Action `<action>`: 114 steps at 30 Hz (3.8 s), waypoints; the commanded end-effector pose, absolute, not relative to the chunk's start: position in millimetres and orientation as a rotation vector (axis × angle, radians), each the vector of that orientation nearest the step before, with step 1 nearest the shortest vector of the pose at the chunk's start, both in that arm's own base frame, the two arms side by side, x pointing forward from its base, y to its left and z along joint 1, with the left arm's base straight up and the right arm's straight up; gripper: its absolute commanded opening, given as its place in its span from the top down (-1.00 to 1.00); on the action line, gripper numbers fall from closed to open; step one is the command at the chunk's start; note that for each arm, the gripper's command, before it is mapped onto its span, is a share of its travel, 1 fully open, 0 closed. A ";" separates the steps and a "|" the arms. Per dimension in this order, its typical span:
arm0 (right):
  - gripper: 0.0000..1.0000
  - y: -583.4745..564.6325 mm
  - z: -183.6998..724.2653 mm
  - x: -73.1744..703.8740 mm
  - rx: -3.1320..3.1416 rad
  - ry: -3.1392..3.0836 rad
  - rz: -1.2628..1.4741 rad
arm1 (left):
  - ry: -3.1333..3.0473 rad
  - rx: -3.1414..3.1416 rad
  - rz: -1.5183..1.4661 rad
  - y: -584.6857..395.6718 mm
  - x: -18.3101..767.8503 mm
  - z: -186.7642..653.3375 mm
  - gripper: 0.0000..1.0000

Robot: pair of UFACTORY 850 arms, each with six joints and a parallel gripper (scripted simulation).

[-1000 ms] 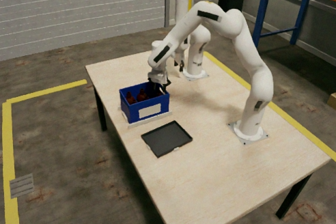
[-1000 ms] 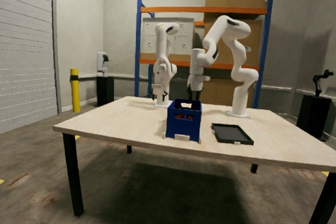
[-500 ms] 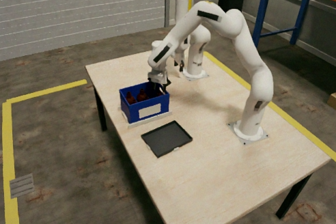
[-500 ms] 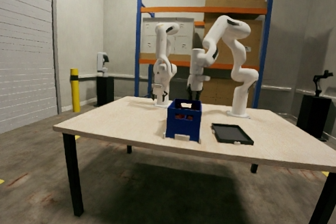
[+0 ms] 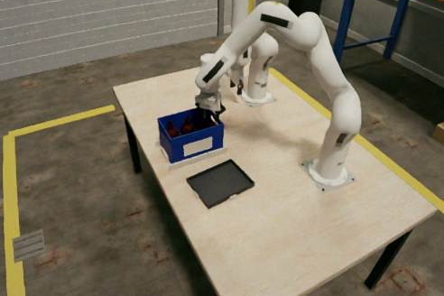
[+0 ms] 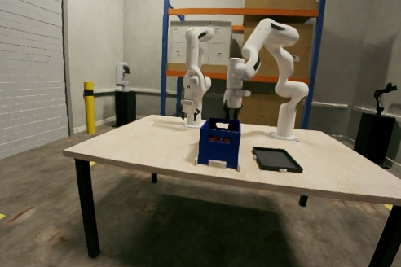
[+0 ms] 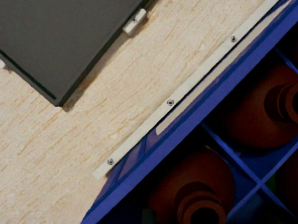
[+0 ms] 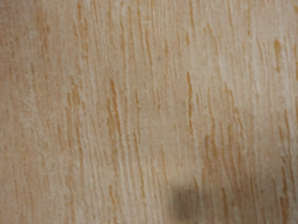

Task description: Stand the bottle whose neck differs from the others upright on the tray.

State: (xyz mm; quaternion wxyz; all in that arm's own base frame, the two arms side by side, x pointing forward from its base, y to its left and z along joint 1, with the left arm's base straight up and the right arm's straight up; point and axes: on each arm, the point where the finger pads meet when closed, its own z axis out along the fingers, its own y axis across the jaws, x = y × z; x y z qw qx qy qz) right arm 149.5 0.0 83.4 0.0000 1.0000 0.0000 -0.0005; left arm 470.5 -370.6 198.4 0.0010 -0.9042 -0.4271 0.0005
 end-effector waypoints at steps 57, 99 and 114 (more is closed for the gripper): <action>-1.00 0.0 83.5 150.0 3.142 0.000 0.000 | -1.342 -2.841 0.000 -371.1 471.2 162.2 -0.31; -1.00 0.0 83.5 150.0 3.142 0.000 0.000 | -1.342 -2.841 0.000 -371.1 471.2 158.6 1.00; -1.00 0.0 83.5 150.0 3.142 0.000 0.000 | -1.342 -2.841 0.000 -371.1 471.2 158.6 1.00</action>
